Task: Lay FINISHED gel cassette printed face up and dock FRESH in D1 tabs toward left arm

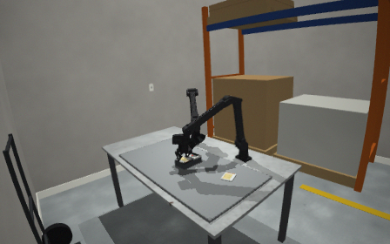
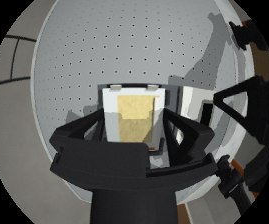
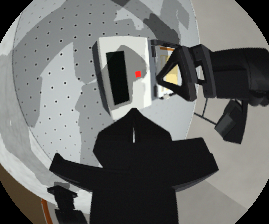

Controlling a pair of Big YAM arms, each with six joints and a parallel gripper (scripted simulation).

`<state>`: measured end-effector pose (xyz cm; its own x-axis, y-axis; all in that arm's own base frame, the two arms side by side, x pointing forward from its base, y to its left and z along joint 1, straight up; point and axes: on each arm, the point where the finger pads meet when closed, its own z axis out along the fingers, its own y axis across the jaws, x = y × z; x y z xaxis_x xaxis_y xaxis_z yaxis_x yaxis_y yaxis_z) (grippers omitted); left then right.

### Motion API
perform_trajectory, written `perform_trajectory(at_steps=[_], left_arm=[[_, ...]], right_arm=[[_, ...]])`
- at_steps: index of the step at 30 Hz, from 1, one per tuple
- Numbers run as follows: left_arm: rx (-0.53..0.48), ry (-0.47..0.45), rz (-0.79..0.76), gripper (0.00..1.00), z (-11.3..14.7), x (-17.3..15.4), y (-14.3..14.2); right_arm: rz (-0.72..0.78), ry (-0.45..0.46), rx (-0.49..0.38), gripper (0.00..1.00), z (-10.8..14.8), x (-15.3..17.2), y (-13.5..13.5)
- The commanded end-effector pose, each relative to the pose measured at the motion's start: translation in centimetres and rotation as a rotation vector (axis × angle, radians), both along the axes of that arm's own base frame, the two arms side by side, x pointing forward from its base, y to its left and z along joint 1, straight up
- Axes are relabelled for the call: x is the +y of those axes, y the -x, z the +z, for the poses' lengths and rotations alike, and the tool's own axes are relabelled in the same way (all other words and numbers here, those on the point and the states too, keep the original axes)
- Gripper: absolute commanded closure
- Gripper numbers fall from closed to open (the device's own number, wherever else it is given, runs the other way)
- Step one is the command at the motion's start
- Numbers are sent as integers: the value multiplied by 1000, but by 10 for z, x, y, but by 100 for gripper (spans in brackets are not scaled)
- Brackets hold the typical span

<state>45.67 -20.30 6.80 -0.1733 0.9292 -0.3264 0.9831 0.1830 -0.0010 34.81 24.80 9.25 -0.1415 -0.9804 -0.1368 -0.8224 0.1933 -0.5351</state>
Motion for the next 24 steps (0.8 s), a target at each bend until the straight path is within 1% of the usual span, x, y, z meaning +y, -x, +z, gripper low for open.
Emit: perform_trajectory(at_steps=[1,17,24], left_arm=[[-7,-4,2,100,3,0,-2],[-7,-4,2,100,3,0,-2],[-7,-4,2,100,3,0,-2]], right_arm=[[-1,-22,-21,100,18,7,-2],[-1,-22,-21,100,19,7,-2],[-1,-23,-22,100,29,7,5]])
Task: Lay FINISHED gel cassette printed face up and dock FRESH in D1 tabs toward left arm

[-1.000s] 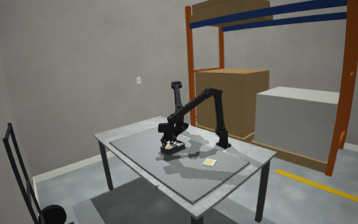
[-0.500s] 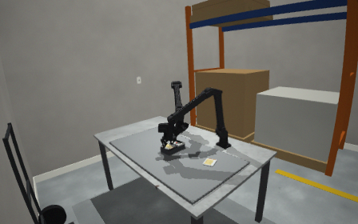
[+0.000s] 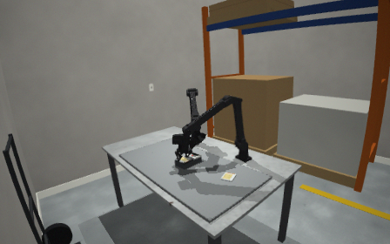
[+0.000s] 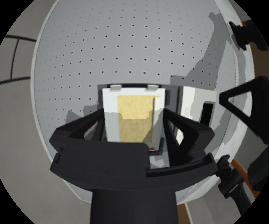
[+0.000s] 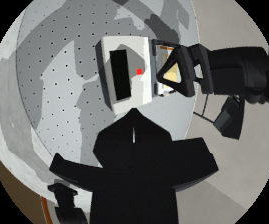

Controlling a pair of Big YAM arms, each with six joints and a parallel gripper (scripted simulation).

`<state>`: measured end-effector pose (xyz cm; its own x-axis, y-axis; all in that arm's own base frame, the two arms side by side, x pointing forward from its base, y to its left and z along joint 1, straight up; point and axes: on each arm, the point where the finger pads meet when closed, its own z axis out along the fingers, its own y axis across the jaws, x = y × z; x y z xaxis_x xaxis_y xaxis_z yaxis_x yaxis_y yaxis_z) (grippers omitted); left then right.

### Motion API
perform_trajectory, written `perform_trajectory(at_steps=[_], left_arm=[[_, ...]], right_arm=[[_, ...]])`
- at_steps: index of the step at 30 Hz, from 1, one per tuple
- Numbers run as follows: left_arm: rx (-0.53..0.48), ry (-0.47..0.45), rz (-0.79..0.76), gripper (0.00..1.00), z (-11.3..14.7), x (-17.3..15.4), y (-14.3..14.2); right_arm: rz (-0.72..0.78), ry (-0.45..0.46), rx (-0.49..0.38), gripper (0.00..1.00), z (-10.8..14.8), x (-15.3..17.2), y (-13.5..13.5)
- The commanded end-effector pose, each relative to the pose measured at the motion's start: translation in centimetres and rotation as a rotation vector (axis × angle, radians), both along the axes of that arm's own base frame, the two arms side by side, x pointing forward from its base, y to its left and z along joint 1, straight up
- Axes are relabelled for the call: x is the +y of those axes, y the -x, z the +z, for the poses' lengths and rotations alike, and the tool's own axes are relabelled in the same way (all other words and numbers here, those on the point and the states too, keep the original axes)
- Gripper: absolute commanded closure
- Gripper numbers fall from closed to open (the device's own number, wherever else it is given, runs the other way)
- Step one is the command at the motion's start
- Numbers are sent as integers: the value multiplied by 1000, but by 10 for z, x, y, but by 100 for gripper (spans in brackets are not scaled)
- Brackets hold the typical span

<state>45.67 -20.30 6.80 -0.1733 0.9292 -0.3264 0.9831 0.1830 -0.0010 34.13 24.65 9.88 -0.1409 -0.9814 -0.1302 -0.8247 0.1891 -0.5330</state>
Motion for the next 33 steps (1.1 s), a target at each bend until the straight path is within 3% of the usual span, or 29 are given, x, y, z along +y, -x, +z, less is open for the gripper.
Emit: perform_trajectory(at_steps=[1,33], left_arm=[[-7,-4,2,100,3,0,-2],[-7,-4,2,100,3,0,-2]], right_arm=[[-2,-29,-26,100,24,8,-1],[-4,-40,-35,100,48,10,9]])
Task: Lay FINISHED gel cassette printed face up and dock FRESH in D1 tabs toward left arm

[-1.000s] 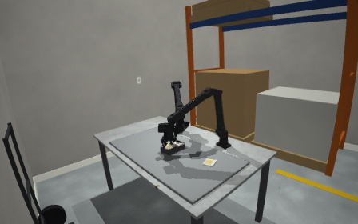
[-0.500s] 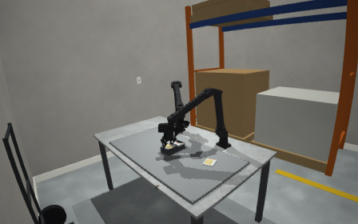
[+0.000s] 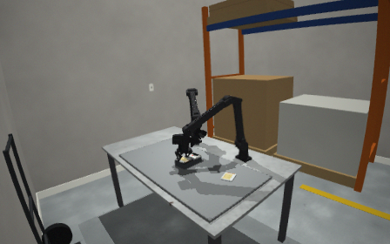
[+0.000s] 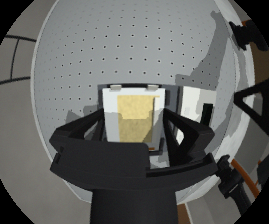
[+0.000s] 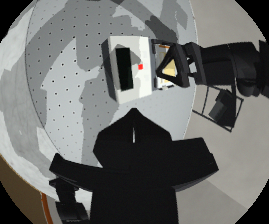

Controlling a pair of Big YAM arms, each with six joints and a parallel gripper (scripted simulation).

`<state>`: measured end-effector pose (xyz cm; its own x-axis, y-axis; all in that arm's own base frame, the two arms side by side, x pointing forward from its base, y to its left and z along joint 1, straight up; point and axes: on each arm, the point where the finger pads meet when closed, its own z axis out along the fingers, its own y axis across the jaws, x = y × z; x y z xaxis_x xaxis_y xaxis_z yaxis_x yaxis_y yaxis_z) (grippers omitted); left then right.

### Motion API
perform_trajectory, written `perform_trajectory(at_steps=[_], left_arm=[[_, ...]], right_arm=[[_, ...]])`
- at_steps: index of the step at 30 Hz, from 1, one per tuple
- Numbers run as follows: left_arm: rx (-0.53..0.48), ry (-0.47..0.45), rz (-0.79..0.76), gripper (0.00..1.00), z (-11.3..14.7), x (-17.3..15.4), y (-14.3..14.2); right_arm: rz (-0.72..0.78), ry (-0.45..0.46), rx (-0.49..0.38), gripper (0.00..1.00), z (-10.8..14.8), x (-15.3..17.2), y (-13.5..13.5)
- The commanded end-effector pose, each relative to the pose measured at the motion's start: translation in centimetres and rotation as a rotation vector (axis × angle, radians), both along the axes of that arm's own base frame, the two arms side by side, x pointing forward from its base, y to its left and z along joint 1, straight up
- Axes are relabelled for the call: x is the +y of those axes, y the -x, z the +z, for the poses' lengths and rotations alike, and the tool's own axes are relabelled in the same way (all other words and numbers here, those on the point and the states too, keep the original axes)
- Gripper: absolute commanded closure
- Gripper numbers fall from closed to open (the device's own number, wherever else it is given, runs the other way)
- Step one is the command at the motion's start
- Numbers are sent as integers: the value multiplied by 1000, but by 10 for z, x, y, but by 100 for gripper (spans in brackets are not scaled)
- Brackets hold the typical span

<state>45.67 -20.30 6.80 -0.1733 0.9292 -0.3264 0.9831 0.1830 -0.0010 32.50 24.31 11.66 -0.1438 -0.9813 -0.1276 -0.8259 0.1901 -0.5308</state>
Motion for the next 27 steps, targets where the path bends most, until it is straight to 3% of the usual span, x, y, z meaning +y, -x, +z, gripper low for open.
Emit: perform_trajectory(at_steps=[1,27], left_arm=[[-7,-4,2,100,3,0,-2],[-7,-4,2,100,3,0,-2]], right_arm=[[-2,-42,-38,100,32,13,-7],[-1,-51,-45,100,49,17,-5]])
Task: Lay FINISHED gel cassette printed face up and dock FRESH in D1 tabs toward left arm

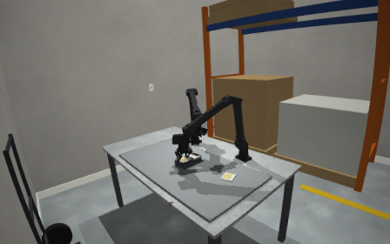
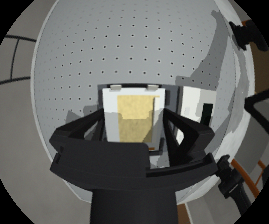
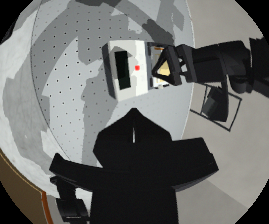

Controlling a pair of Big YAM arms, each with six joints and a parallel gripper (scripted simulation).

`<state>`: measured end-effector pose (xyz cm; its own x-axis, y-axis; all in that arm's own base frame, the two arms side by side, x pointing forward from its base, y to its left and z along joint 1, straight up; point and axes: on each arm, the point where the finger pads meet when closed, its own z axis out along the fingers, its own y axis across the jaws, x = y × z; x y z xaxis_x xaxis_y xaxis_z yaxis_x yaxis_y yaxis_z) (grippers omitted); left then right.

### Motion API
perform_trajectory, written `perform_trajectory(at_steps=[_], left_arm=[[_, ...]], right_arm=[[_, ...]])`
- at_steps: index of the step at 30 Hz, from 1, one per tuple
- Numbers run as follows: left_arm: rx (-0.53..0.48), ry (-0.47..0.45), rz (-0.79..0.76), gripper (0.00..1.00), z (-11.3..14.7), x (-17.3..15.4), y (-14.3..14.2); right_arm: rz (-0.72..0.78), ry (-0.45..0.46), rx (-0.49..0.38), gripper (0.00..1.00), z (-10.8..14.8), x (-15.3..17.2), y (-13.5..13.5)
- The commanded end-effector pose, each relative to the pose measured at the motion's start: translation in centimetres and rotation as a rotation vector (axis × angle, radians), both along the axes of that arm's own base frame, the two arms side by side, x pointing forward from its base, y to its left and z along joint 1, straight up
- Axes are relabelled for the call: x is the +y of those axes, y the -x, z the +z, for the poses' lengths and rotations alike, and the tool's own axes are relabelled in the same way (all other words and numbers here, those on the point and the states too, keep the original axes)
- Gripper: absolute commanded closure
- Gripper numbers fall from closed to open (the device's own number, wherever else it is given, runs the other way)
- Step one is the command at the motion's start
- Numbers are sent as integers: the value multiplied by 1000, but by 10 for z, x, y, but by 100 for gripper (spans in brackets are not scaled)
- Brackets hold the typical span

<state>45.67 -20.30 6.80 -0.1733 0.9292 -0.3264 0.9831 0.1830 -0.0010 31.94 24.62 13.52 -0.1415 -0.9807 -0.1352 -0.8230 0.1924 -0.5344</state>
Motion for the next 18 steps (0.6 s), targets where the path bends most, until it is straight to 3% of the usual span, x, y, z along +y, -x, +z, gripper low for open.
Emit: perform_trajectory(at_steps=[1,18], left_arm=[[-7,-4,2,100,3,0,-2],[-7,-4,2,100,3,0,-2]], right_arm=[[-3,-44,-39,100,30,14,-10],[-3,-44,-39,100,46,14,-10]])
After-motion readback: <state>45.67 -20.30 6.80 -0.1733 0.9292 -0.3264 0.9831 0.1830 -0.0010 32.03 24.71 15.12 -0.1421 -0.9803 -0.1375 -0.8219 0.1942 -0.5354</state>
